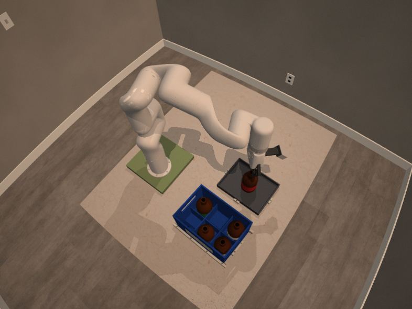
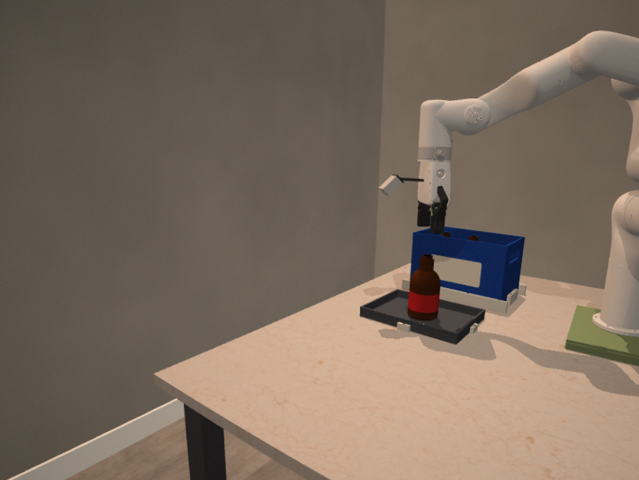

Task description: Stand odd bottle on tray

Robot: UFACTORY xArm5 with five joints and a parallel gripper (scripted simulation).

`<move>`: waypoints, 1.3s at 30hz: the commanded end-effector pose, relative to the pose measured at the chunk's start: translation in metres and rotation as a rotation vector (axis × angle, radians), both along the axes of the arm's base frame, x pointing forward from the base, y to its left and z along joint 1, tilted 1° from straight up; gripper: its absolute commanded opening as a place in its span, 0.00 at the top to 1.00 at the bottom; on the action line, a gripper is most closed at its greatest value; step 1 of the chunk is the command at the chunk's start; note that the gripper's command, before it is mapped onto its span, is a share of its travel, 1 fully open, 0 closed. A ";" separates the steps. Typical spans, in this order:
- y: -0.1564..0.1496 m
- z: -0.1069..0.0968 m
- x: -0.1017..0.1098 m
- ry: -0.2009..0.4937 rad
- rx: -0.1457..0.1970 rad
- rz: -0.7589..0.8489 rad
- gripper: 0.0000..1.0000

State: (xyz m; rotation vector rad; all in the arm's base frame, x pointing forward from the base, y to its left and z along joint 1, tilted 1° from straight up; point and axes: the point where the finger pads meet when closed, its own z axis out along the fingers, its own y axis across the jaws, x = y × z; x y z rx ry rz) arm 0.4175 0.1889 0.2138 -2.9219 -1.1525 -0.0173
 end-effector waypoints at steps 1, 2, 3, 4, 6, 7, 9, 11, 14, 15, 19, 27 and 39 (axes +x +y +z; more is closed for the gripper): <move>0.000 0.006 0.001 -0.003 0.001 0.000 0.00; 0.000 0.007 0.001 -0.003 0.001 0.000 0.00; 0.000 0.008 0.001 -0.003 0.001 0.000 0.00; 0.000 0.008 0.001 -0.003 0.001 0.000 0.00; 0.000 0.010 0.001 -0.003 0.001 0.000 0.00; 0.000 0.010 0.001 -0.003 0.001 0.000 0.00; 0.000 0.011 0.001 -0.003 0.001 0.000 0.00; 0.000 0.011 0.001 -0.003 0.001 0.000 0.00; 0.000 0.011 0.001 -0.003 0.001 0.000 1.00; 0.000 0.011 0.001 -0.003 0.001 0.000 1.00; 0.000 0.011 0.001 -0.003 0.001 0.000 1.00; 0.000 0.011 0.001 -0.003 0.001 0.000 1.00; 0.000 0.011 0.001 -0.003 0.001 0.000 1.00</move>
